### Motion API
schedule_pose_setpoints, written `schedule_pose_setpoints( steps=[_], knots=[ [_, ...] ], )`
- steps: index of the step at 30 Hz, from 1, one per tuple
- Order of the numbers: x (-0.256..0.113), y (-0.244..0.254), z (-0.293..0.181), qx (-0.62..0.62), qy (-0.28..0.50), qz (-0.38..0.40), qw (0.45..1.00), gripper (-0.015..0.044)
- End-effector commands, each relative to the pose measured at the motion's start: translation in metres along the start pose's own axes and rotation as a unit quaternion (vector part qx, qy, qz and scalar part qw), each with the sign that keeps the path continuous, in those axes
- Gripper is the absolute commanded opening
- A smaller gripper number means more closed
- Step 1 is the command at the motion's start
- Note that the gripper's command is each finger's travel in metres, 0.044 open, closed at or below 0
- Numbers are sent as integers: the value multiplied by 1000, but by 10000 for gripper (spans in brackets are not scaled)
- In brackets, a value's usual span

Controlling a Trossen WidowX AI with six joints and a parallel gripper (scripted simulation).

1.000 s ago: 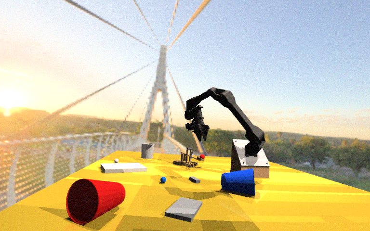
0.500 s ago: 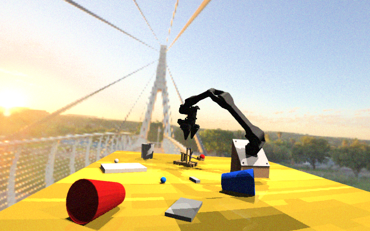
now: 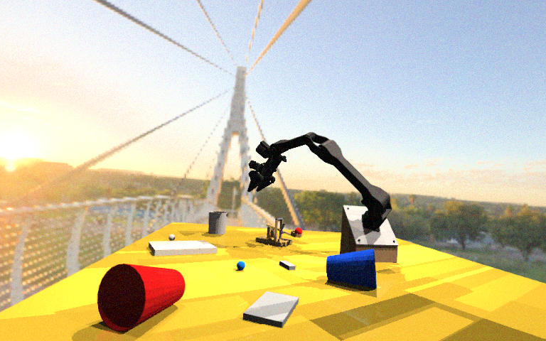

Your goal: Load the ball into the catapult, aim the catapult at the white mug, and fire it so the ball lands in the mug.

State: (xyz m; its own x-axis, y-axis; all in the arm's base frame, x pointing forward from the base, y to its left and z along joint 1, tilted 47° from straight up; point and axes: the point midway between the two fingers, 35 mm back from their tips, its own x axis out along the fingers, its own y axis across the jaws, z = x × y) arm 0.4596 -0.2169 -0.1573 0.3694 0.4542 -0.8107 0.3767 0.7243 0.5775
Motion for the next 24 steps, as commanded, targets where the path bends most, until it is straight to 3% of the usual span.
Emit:
schedule_pose_setpoints(
  steps=[1, 6, 24],
  knots=[
    [0, 1, 27, -8, -50, 14, 999, 440],
    [-6, 6, 60, -24, -112, 33, 993, 440],
    [-6, 6, 61, -25, -114, 34, 993, 440]
  ],
)
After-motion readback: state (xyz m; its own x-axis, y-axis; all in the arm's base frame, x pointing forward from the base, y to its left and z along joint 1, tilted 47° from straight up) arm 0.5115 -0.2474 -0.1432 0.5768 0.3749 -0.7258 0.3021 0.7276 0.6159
